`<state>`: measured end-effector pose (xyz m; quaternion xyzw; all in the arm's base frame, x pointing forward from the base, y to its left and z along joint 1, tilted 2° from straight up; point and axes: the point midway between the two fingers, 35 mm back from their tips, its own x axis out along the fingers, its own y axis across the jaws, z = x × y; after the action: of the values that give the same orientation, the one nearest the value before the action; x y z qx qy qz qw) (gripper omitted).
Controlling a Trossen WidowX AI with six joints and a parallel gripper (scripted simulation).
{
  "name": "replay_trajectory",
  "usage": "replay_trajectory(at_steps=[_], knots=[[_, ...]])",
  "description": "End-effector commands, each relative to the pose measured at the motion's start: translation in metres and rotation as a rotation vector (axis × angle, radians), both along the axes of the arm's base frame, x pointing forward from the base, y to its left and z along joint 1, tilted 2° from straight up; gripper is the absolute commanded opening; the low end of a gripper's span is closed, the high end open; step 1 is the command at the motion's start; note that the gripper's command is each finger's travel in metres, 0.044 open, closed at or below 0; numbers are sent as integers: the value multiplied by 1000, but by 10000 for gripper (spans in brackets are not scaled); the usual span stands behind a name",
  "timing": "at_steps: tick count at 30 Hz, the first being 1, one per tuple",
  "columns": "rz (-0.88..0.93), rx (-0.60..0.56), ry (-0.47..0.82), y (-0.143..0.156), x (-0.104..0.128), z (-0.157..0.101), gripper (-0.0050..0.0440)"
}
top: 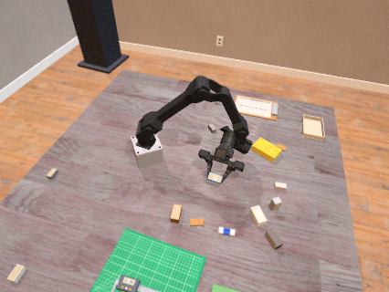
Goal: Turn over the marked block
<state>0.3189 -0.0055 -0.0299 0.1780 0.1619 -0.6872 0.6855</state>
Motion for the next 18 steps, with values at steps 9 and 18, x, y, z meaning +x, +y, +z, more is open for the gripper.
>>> replay_trajectory(at_steps=[9, 18], knots=[[-5, 13, -29, 2, 7, -3, -50], [-4, 12, -25, 1, 7, -12, -50]])
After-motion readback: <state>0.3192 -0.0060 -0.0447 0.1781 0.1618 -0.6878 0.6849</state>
